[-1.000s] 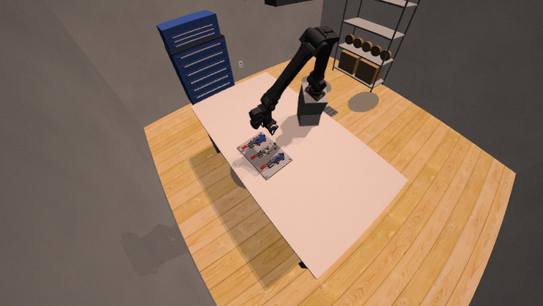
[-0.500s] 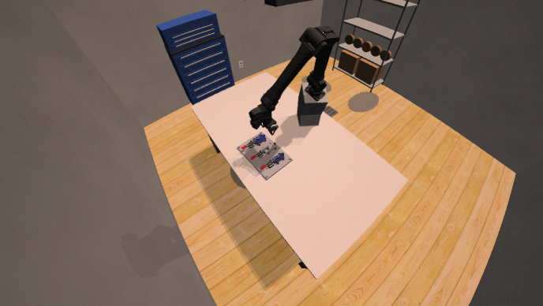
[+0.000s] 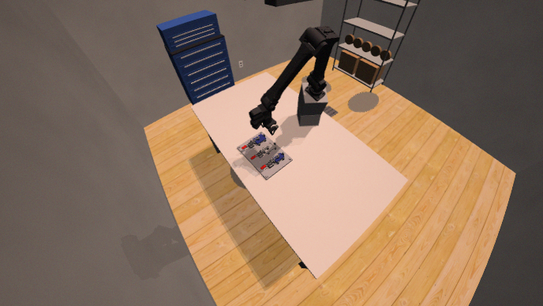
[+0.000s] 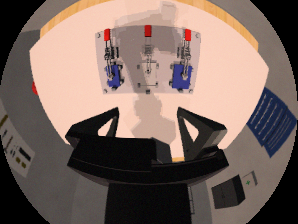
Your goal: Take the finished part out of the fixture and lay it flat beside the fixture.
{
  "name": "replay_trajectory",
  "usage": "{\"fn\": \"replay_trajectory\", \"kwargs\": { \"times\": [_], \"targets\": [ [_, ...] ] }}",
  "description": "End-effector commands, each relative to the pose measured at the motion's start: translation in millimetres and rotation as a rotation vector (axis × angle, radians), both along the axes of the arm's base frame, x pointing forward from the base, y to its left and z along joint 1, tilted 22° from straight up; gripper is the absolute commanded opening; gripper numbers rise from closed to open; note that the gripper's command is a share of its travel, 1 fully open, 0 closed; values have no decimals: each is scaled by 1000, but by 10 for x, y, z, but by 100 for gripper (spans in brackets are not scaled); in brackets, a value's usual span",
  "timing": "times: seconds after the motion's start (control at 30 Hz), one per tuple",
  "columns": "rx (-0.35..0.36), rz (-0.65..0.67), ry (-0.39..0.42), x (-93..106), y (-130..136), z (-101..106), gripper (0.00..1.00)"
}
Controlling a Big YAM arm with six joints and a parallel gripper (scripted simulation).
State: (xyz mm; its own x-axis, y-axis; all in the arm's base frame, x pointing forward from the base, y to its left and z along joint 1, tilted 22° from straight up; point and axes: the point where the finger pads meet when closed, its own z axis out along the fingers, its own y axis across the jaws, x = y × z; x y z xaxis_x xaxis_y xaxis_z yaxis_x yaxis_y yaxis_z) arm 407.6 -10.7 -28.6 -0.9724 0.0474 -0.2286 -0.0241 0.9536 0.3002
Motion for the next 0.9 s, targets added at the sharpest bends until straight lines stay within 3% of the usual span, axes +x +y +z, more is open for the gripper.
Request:
{"fn": "replay_trajectory", "kwargs": {
  "times": [0.0,0.57,0.6,0.87],
  "targets": [
    [-5,14,-17,52,-4,33,92],
    [-6,14,-23,71,-6,57,92],
    [-6,14,-23,73,-6,58,45],
    [-6,14,-26,83,-8,71,45]
  ]
}}
